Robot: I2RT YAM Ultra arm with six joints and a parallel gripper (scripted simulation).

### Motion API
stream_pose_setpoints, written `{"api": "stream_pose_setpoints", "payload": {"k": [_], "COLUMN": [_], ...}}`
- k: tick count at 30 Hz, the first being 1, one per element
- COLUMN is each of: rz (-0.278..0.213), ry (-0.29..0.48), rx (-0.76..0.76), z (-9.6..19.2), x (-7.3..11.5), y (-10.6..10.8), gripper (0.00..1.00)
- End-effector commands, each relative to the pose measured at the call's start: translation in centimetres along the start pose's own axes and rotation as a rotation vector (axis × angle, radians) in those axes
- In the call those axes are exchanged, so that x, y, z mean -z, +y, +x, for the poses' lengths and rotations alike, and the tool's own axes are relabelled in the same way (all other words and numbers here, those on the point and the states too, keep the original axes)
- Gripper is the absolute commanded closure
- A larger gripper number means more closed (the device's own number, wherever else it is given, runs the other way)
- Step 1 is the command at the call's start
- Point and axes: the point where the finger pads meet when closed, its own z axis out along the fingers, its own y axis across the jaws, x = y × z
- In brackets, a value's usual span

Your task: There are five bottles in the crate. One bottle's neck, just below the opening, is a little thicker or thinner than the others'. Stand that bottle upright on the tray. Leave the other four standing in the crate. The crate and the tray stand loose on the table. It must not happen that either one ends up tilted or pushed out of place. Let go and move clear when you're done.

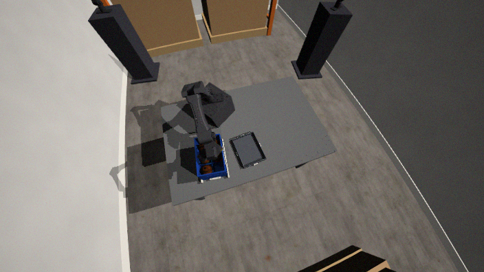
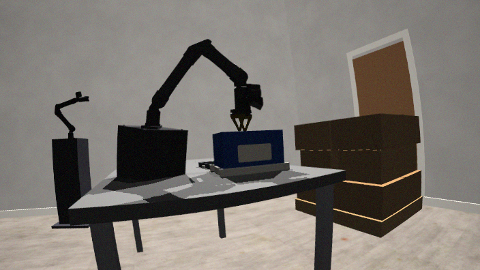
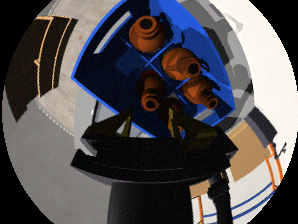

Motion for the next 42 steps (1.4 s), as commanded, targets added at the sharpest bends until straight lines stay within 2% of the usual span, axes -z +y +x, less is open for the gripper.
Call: {"api": "stream_pose_setpoints", "payload": {"k": [1,23,29,31,33,34,37,40,42], "rz": [-0.001,-0.003,-0.003,0.009,0.009,-0.009,0.009,-0.006,-0.002], "ry": [-0.002,-0.004,-0.005,0.007,0.007,-0.01,0.008,-0.008,-0.004], "rx": [0.003,0.001,-0.003,0.001,0.001,0.005,0.006,-0.001,-0.001], "z": [0.1,0.0,-0.1,0.2,0.2,0.0,0.3,-0.1,-0.1], "x": [-0.3,-0.5,-0.8,-1.6,-1.6,-0.8,-2.1,-1.6,-2.2], "y": [-0.2,-0.3,-0.4,-0.5,-0.5,0.0,-0.3,-0.3,-0.3], "gripper": [0.39,0.39,0.39,0.39,0.39,0.39,0.39,0.39,0.39]}}
